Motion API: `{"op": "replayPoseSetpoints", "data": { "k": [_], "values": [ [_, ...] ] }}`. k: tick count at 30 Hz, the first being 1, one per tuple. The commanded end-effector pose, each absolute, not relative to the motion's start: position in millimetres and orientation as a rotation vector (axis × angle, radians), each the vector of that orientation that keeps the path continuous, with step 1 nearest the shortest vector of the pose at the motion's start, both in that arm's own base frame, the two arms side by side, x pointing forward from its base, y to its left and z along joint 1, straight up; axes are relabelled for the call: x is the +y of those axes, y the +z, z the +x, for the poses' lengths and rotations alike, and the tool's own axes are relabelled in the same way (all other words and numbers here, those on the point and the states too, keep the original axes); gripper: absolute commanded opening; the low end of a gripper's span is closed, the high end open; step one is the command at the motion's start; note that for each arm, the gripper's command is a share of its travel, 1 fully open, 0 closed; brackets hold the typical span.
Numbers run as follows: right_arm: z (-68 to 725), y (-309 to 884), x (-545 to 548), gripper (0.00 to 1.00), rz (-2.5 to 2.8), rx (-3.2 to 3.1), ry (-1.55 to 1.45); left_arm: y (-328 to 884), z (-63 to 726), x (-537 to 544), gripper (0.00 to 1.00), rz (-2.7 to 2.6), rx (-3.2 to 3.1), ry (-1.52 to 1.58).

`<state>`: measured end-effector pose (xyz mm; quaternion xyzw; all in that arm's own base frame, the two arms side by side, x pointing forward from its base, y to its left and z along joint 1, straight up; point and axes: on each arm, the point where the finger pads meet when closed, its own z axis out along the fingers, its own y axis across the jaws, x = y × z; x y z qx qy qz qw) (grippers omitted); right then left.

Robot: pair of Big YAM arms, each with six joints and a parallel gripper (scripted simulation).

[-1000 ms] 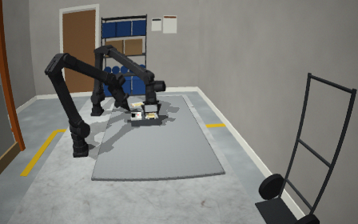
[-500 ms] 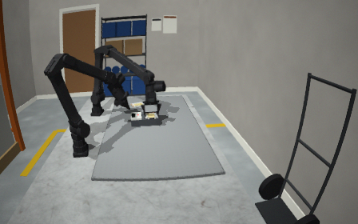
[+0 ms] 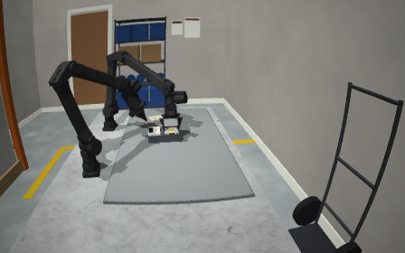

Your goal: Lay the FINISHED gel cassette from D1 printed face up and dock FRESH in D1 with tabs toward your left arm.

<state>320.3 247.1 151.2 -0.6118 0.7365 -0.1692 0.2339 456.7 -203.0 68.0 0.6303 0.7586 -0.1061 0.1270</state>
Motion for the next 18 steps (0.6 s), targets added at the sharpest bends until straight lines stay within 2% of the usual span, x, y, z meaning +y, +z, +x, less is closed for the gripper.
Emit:
{"op": "replayPoseSetpoints", "data": {
  "k": [1,18],
  "values": [
    [329.5,181.7,260.5,0.00,-1.632,1.993,-0.448,71.0,458.8,-202.7,0.00,1.832,2.207,-0.297],
    [328.5,197.7,259.4,0.00,-1.636,1.995,-0.449,71.0,458.8,-202.7,0.00,1.832,2.207,-0.297]
  ]
}}
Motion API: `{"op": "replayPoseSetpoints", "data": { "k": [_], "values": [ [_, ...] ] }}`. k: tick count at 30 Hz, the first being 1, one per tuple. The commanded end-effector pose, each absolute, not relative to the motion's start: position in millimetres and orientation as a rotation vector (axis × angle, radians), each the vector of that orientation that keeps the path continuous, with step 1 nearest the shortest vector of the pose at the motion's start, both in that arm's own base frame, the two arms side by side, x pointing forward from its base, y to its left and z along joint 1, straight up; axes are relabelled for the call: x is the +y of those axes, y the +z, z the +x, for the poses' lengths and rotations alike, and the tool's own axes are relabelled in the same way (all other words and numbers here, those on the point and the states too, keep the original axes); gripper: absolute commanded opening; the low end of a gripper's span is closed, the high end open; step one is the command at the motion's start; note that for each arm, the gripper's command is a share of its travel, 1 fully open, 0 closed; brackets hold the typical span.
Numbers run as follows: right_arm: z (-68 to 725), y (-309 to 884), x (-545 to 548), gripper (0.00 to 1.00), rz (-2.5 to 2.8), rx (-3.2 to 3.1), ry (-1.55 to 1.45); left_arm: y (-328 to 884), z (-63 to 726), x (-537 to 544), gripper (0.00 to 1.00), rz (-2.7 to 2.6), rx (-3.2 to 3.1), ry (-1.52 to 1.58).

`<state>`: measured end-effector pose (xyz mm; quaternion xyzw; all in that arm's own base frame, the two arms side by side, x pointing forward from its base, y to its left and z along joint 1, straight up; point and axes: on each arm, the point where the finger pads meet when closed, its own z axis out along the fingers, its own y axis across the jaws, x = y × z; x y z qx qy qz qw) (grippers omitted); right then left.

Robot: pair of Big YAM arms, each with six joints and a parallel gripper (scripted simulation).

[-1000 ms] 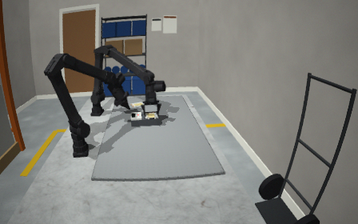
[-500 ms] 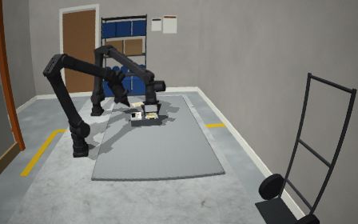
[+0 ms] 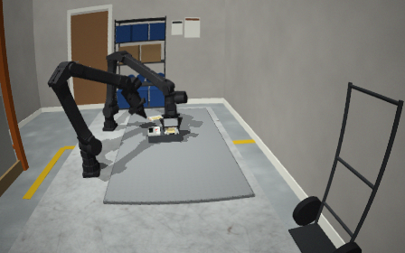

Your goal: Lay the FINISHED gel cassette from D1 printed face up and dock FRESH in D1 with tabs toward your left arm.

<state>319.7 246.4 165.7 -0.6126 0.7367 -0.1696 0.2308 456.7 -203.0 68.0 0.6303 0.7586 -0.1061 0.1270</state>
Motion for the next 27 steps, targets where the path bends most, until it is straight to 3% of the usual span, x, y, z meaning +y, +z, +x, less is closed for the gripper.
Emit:
{"op": "replayPoseSetpoints", "data": {
  "k": [1,27],
  "values": [
    [328.5,197.7,259.4,0.00,-1.636,1.995,-0.449,71.0,458.8,-202.7,0.00,1.832,2.207,-0.297],
    [327.8,220.8,258.6,0.00,-1.634,1.993,-0.448,71.0,458.8,-202.7,0.00,1.832,2.207,-0.297]
  ]
}}
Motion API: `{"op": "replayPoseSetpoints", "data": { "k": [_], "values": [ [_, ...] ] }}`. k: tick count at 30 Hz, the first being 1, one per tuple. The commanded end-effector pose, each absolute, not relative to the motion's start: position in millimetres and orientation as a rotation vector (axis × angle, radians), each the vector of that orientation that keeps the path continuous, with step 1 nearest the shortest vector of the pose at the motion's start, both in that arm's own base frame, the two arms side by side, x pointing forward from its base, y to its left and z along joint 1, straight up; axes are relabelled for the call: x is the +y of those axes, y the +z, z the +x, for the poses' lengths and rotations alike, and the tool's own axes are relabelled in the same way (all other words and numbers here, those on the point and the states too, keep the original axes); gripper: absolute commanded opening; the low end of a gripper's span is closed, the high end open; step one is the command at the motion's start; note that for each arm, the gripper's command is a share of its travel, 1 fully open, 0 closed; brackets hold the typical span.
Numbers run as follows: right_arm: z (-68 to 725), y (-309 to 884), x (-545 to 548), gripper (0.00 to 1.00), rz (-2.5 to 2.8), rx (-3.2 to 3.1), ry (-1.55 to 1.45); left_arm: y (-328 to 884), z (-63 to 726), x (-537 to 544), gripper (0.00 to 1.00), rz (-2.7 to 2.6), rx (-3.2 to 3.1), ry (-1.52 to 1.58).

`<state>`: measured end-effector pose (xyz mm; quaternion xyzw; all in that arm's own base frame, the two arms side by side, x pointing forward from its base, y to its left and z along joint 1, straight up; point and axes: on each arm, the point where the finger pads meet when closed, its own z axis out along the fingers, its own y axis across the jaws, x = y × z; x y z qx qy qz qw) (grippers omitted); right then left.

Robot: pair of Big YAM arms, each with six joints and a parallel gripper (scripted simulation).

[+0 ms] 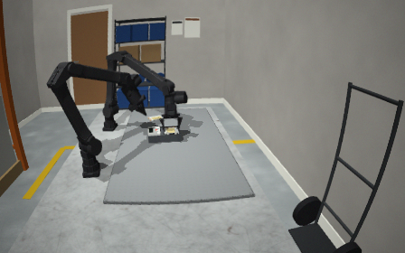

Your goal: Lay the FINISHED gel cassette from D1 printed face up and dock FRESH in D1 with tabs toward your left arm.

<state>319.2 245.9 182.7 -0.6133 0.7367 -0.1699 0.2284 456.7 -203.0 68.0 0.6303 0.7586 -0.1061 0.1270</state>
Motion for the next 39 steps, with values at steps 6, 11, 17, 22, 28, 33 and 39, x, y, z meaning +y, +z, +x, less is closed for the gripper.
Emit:
{"op": "replayPoseSetpoints", "data": {
  "k": [6,11,17,22,28,33,39],
  "values": [
    [327.5,227.9,258.3,0.00,-1.634,1.993,-0.448,71.0,458.8,-202.7,0.00,1.832,2.207,-0.297],
    [327.4,229.7,258.3,0.00,-1.634,1.993,-0.448,71.0,458.8,-202.7,0.00,1.832,2.207,-0.297],
    [327.2,235.0,258.0,0.00,-1.634,1.992,-0.448,71.0,458.8,-202.7,0.00,1.832,2.207,-0.297],
    [326.9,240.4,257.8,0.00,-1.634,1.992,-0.448,71.0,458.8,-202.7,0.00,1.832,2.207,-0.297],
    [326.7,245.7,257.6,0.00,-1.634,1.992,-0.448,71.0,458.8,-202.7,0.00,1.832,2.207,-0.297],
    [326.6,247.5,257.5,0.00,-1.634,1.991,-0.447,71.0,458.8,-202.7,0.00,1.832,2.207,-0.297],
    [326.3,254.6,257.1,0.00,-1.634,1.991,-0.447,71.0,458.8,-202.7,0.00,1.832,2.207,-0.297]
  ]
}}
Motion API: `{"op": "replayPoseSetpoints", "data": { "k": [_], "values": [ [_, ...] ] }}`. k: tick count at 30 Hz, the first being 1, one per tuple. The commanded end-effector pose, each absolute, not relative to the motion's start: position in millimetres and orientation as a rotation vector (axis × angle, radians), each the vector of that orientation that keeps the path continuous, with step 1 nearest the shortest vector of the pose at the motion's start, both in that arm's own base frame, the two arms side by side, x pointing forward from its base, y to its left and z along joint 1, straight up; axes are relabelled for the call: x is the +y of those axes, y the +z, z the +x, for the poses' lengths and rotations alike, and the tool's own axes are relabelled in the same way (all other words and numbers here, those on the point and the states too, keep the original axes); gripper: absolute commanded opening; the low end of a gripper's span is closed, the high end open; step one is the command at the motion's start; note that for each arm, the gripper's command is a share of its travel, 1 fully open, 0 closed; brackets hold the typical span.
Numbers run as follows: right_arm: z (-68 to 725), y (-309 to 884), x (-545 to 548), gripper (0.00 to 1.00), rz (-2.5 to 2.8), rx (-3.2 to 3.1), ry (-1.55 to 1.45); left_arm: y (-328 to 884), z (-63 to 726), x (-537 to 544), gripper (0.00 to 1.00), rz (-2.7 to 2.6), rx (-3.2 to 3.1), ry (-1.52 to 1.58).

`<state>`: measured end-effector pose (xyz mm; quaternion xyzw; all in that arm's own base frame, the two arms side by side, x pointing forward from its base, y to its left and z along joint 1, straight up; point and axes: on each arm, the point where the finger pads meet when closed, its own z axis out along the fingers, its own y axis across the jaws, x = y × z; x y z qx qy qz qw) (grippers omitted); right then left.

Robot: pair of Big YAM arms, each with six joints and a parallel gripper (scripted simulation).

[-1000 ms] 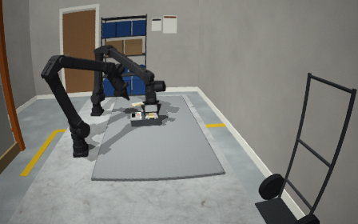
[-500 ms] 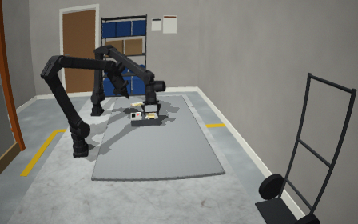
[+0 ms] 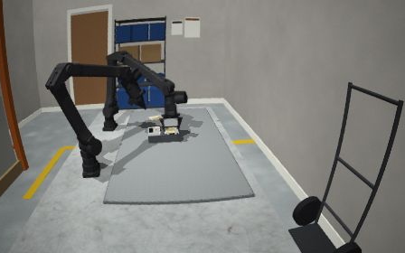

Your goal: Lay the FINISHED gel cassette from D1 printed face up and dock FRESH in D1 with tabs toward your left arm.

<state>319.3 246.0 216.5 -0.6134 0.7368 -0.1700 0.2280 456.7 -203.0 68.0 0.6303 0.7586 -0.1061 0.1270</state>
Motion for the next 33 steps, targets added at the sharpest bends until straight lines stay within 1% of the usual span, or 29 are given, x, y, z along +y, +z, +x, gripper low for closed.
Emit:
{"op": "replayPoseSetpoints", "data": {
  "k": [1,33],
  "values": [
    [326.2,256.4,257.1,0.00,-1.634,1.991,-0.447,71.0,458.8,-202.7,0.00,1.832,2.207,-0.297],
    [324.9,283.0,255.7,0.00,-1.634,1.990,-0.447,71.0,458.8,-202.7,0.00,1.832,2.207,-0.297]
  ]
}}
